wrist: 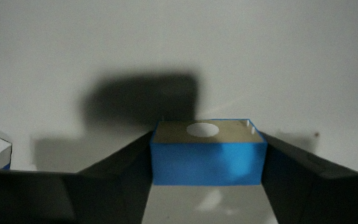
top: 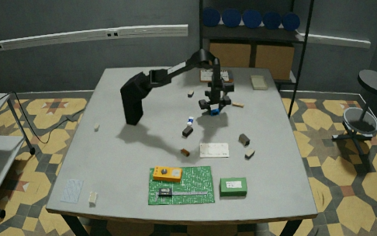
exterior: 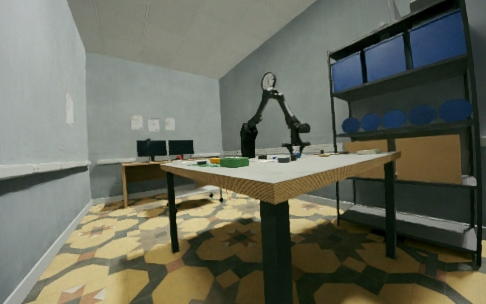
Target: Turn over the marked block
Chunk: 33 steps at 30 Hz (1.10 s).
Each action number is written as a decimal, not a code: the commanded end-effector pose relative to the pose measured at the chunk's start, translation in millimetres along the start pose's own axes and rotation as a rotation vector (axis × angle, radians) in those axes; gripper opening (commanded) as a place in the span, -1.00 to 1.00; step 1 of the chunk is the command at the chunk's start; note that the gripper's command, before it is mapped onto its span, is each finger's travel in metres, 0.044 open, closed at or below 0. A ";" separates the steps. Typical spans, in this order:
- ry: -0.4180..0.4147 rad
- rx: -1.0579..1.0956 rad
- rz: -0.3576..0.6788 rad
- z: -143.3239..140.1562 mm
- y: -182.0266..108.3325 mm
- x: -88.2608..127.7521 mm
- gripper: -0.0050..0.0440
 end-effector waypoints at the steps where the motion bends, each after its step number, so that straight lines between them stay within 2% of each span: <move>1: -0.023 -0.015 0.005 -3.7 -3.4 12.1 -1.00; 16: -0.024 -0.016 0.005 -3.8 -3.5 27.4 -1.00; 26: -0.016 -0.010 0.002 -2.3 -2.6 25.9 -1.00; 33: -0.031 -0.015 -0.056 -7.5 -9.9 29.5 -1.00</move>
Point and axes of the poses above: the point midway between the two fingers, 35 mm back from their tips, its own x axis back along the fingers, its own z axis across the jaws, y = z × x, the point moved 9 cm from there along x, back along the fingers, and after that the axes turned 3 degrees about -x, right-handed, at the moved point
